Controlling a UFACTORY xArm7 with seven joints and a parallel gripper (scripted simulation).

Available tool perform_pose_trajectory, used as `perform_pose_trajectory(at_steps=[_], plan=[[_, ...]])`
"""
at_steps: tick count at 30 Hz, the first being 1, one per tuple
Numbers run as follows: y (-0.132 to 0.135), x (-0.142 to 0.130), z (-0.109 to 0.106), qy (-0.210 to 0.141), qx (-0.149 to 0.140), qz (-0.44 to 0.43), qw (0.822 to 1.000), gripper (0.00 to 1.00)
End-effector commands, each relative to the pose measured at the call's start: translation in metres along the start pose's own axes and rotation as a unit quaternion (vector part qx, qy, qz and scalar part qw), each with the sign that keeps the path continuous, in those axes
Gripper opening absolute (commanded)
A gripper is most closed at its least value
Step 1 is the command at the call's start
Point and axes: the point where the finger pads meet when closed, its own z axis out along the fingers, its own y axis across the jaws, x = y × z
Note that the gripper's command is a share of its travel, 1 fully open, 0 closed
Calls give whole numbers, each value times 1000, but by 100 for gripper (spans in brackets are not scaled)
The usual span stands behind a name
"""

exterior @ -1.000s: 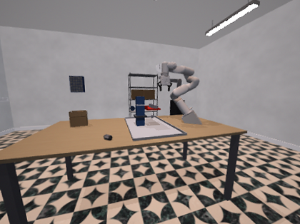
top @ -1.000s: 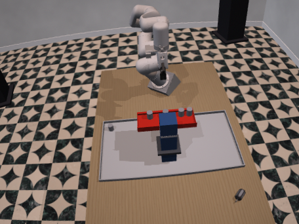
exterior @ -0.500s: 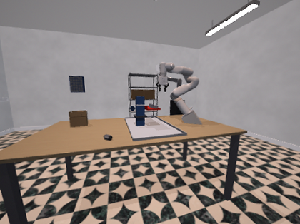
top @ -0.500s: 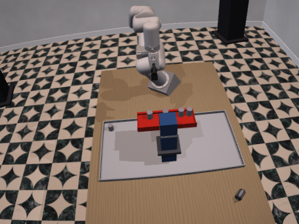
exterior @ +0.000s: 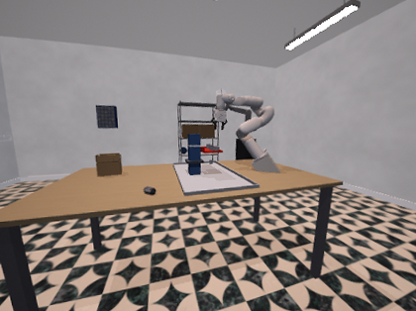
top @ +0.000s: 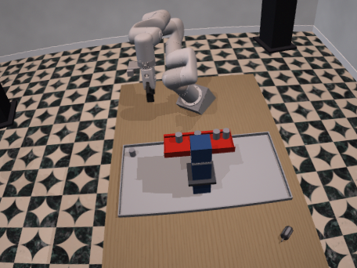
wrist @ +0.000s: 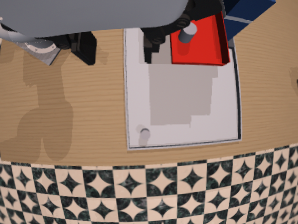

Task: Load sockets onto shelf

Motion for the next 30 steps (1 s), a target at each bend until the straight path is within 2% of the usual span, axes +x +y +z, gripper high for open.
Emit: perform_pose_trajectory(at_steps=[1,2,3,4,6,7,8,9,10,14,30], plan=[[-1,33,8,-1,2,-1,1000,61],[5,57,20,-1,-1,-2,1000,61],[5,57,20,-1,-1,-2,1000,61],[11,79,33,0,-6,-4,1000,61],[11,79,33,0,-6,-4,1000,61],[17,97,45,0,-11,-7,1000,61],[17,97,45,0,-11,-7,1000,61],[23,111,57,-1,-16,-10,1000,61],[23,111,57,-1,-16,-10,1000,61],[36,135,79,-2,-26,-16,1000,61],[38,139,84,-2,-28,-18,999,61]])
